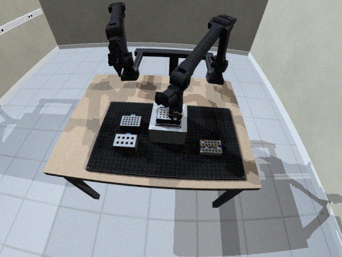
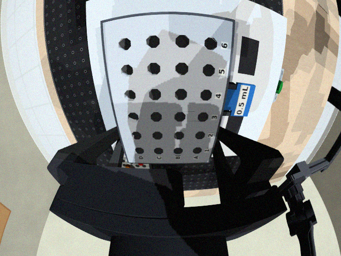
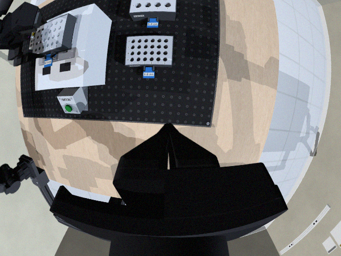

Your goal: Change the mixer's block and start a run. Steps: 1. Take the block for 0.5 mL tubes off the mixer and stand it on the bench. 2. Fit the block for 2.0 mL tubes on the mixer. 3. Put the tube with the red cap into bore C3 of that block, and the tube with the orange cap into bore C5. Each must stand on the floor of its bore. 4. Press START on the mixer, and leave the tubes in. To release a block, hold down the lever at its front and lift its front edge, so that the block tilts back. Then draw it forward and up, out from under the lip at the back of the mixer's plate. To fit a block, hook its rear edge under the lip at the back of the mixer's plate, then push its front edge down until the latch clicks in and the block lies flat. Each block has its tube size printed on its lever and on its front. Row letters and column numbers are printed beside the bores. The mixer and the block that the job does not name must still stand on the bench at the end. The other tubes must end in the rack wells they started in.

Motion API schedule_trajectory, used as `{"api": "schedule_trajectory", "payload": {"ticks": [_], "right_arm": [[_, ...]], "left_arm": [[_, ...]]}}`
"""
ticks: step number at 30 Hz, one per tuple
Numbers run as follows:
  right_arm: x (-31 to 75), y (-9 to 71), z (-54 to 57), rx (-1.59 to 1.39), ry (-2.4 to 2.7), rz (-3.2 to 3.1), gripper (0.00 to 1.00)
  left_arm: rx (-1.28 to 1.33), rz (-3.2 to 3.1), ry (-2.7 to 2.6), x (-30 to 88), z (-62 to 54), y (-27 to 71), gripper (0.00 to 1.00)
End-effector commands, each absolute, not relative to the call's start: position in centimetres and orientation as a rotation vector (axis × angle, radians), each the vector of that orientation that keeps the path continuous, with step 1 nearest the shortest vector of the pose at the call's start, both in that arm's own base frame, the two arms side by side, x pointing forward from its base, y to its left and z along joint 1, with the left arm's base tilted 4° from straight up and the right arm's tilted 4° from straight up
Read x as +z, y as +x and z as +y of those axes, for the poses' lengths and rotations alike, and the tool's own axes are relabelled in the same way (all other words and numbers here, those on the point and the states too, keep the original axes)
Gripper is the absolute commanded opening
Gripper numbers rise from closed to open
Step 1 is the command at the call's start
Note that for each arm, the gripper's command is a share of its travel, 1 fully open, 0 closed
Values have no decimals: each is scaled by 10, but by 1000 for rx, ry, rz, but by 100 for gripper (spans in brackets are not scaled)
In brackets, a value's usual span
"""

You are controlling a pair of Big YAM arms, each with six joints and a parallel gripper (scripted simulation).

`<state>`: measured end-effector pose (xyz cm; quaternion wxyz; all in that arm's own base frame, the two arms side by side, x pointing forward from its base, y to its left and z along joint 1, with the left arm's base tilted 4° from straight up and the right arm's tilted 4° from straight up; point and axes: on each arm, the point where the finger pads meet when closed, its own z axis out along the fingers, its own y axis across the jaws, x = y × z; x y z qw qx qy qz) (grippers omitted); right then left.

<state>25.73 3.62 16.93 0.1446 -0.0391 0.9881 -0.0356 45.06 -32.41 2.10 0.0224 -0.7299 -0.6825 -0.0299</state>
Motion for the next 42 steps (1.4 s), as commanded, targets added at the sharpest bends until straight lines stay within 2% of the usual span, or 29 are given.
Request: {"api": "schedule_trajectory", "payload": {"ticks": [1,42], "right_arm": [[170,265,47,-97,-21,2804,0],[150,237,244,-31,4,2131,0]], "left_arm": [[-93,-2108,-2273,19,-330,457,0],[-93,-2108,-2273,19,-330,457,0]]}}
